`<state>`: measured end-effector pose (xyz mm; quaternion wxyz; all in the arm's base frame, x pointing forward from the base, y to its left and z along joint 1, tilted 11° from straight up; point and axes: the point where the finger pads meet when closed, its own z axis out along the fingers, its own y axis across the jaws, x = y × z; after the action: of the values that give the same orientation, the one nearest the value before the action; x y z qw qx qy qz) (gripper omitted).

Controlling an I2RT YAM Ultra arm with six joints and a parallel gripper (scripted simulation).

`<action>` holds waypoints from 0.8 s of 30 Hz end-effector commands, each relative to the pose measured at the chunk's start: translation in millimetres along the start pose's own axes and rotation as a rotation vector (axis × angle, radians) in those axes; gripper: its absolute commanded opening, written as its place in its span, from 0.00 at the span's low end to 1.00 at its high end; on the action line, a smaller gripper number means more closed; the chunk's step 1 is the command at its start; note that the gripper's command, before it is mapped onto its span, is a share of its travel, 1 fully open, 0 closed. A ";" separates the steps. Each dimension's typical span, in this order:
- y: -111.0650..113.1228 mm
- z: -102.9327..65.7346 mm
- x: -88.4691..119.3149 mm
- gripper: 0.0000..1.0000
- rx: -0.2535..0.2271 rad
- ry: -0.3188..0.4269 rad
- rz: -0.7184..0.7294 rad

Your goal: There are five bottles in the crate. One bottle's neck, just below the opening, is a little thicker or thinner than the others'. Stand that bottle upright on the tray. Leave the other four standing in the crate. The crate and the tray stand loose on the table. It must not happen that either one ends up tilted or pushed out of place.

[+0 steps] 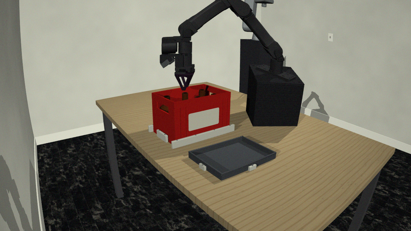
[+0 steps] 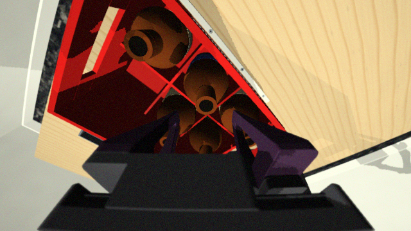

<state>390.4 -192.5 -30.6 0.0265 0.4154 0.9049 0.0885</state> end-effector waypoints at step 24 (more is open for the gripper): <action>-2.0 -1.3 0.8 0.61 -0.005 -0.007 0.005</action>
<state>390.5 -192.5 -30.6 0.0266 0.4154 0.9049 0.0885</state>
